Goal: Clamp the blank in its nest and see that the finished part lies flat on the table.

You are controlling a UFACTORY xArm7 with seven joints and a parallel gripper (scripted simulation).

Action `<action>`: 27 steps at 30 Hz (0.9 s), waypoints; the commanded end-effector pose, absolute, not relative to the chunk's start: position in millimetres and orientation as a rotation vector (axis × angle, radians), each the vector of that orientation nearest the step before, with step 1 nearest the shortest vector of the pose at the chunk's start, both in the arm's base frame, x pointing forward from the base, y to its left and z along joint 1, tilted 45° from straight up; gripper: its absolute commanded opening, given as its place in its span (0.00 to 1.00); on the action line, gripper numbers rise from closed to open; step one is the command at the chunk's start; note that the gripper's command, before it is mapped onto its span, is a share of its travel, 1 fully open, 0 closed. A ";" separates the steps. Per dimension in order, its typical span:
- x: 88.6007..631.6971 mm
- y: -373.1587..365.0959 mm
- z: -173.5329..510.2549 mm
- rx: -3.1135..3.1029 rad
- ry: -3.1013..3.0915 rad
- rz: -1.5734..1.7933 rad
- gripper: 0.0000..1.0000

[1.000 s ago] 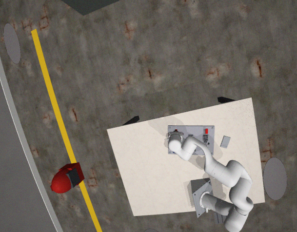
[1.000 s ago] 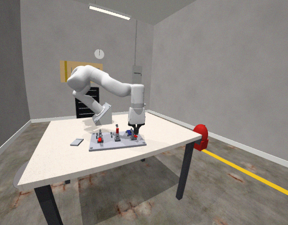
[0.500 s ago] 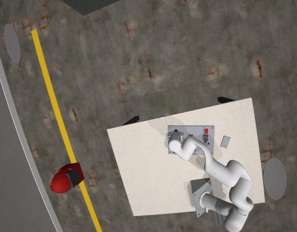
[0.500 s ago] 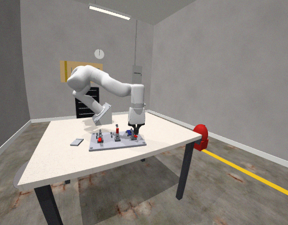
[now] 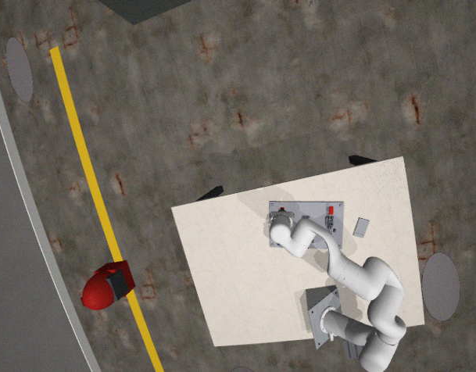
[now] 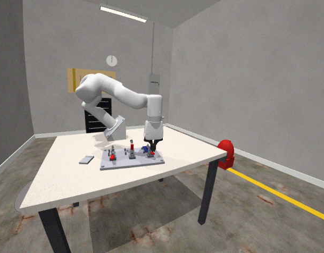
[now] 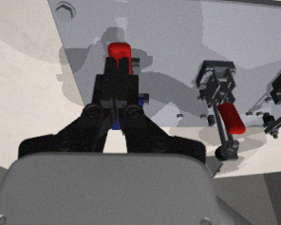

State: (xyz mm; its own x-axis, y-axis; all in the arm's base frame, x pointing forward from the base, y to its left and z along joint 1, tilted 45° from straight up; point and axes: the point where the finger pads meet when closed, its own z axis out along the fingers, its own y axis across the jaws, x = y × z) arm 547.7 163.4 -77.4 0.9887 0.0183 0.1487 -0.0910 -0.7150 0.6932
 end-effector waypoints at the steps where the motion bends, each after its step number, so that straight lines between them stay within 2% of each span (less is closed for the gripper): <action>1: 548.0 165.6 -75.5 2.364 -0.049 0.190 0.00; 27: 547.0 168.9 -71.5 2.364 -0.049 0.190 0.00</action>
